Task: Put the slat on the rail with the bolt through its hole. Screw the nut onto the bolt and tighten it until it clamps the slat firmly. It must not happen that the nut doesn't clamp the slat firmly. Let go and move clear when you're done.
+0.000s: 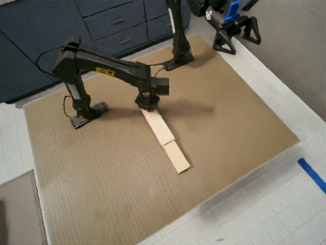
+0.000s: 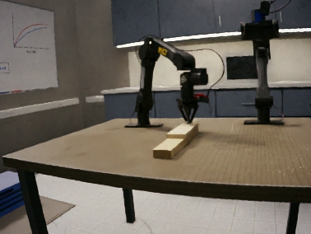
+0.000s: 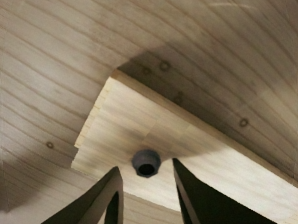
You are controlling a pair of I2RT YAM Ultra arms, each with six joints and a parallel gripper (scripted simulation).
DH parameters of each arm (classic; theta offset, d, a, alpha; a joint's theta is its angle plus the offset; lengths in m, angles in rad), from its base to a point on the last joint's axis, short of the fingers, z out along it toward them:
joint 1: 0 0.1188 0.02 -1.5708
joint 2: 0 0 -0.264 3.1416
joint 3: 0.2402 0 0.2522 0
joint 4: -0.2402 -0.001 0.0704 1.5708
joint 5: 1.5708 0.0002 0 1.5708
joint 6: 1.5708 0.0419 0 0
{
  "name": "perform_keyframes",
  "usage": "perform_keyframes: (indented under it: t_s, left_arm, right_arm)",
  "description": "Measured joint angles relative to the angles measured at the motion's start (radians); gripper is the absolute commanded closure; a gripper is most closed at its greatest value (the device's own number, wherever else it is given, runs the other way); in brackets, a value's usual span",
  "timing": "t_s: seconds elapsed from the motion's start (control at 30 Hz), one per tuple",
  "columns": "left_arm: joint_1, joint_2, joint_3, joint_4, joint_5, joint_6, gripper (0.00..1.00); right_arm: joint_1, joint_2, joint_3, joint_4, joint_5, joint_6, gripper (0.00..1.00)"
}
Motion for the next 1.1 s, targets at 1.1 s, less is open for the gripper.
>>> perform_keyframes:
  t_s: [1.1]
  left_arm:
    - [0.0, 0.0, 0.0, 0.0, 0.0, 0.0, 0.0]
  right_arm:
    - [0.0, 0.0, 0.0, 0.028, 0.0, 0.0, 0.66]
